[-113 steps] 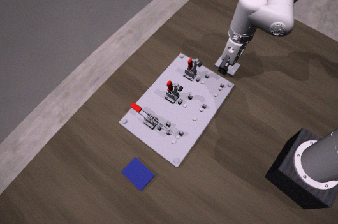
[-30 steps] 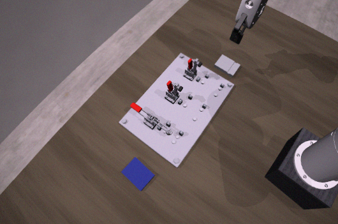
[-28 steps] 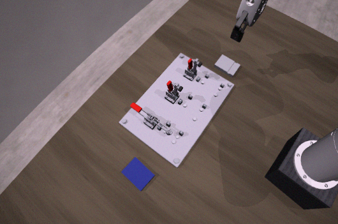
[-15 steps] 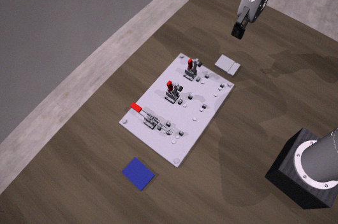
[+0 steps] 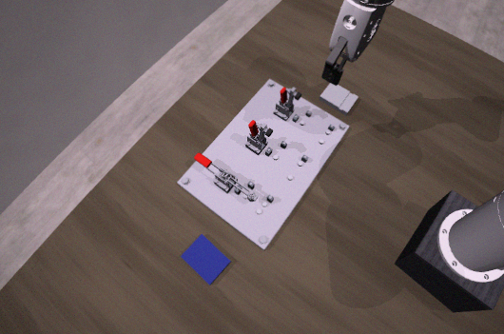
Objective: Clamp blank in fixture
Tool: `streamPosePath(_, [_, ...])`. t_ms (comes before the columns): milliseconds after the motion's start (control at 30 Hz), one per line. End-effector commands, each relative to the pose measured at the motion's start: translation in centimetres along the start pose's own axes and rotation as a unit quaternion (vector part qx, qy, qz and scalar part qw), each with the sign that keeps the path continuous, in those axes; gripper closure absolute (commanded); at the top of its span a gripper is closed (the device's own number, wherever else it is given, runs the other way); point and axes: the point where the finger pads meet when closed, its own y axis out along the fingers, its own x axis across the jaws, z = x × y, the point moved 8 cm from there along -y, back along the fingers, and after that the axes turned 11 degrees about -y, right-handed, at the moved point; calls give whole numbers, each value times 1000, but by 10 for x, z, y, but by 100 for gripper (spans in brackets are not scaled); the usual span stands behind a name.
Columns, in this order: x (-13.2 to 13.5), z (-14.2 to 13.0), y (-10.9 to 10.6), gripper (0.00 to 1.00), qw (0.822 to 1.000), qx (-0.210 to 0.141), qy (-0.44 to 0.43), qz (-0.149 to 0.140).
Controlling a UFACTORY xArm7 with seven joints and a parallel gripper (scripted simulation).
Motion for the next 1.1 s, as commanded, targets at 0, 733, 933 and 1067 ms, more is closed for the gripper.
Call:
streamPosePath(0, [-15, 4, -1, 1, 1000, 1, -1, -1])
streamPosePath(733, [-302, 71, 0, 1, 1000, 1, -1, -1])
streamPosePath(933, [-357, 84, 0, 1, 1000, 1, -1, -1])
streamPosePath(1067, [-375, 88, 0, 1, 1000, 1, -1, -1])
